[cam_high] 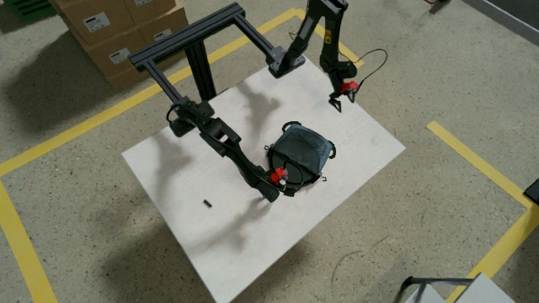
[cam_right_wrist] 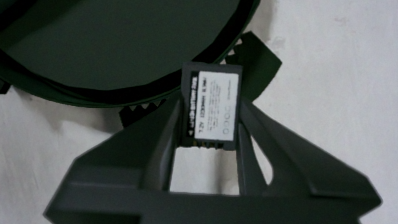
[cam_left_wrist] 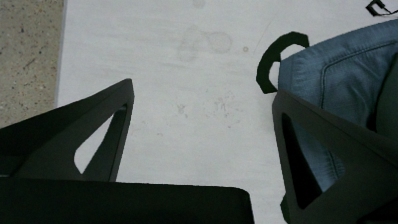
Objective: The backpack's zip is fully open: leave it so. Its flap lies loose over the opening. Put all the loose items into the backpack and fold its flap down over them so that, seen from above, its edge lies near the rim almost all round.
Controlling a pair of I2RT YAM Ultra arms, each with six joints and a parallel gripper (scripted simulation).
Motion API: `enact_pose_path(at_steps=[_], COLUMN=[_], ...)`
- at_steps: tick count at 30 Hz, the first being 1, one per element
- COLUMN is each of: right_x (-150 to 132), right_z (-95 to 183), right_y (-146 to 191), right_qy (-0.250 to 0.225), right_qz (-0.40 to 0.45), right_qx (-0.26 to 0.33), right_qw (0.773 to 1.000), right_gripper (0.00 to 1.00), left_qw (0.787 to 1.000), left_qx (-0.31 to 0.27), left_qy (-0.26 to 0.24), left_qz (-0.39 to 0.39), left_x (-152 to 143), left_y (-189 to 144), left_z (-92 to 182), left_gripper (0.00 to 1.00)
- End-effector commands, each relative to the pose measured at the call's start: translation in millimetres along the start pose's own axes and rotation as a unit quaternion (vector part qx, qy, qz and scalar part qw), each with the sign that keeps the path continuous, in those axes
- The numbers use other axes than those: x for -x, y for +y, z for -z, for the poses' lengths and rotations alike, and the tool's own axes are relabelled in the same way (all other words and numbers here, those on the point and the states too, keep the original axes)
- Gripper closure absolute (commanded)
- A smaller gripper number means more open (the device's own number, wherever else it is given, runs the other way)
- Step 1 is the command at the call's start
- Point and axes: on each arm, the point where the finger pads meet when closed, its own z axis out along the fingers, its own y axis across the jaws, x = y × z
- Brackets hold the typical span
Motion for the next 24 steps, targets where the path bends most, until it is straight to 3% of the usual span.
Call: enact_pose_path(at_steps=[1, 24], right_x=[29.5, 22.6], right_z=[13.9, 15.7], right_y=[-22.9, -20.9], right_qy=[-0.026, -0.027], right_qz=[0.024, 0.022], right_qx=[-0.022, -0.027], right_qw=[0.999, 0.999], right_gripper=[0.71, 0.71], left_qw=[1.000, 1.000], left_qx=[0.000, 0.000], left_qy=[-0.007, -0.007], left_qz=[-0.002, -0.002], left_x=[5.1, 5.1], left_y=[-0.3, -0.3], left_z=[0.4, 0.4], left_gripper=[0.10, 0.10])
